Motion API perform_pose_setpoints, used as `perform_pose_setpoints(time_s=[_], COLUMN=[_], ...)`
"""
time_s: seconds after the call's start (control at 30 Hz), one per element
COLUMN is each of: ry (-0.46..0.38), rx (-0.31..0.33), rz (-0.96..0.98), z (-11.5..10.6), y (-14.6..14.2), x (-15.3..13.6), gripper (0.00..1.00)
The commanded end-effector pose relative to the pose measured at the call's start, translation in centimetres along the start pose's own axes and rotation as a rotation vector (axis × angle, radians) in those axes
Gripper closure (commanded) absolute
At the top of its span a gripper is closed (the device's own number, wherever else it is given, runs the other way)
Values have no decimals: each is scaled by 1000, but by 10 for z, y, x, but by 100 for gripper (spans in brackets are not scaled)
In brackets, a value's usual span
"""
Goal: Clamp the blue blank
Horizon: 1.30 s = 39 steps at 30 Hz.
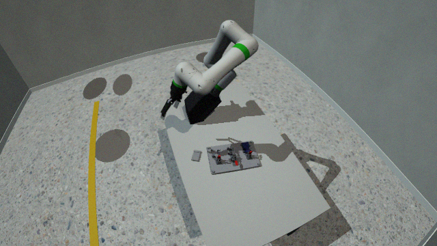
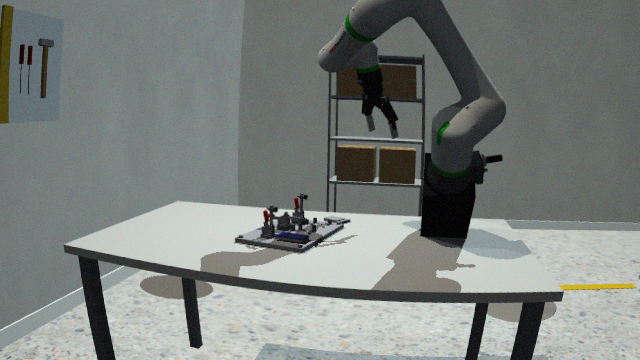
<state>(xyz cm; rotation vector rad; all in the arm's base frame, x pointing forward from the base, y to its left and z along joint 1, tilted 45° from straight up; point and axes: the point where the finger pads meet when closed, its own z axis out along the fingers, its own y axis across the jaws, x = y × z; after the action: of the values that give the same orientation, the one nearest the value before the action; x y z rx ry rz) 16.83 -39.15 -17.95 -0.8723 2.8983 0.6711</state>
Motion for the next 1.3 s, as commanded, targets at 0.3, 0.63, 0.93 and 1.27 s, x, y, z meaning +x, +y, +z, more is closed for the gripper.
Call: perform_pose_setpoints(time_s=[0.3,0.63,0.93,1.27], ry=[0,-3,-52,-84], rx=[0,2,31,54], rz=[0,-17,-339,-549], z=[0,-1,-22,-34], y=[0,0,1,7], x=[0,-4,-83,-135], gripper=[0,0,0,0])
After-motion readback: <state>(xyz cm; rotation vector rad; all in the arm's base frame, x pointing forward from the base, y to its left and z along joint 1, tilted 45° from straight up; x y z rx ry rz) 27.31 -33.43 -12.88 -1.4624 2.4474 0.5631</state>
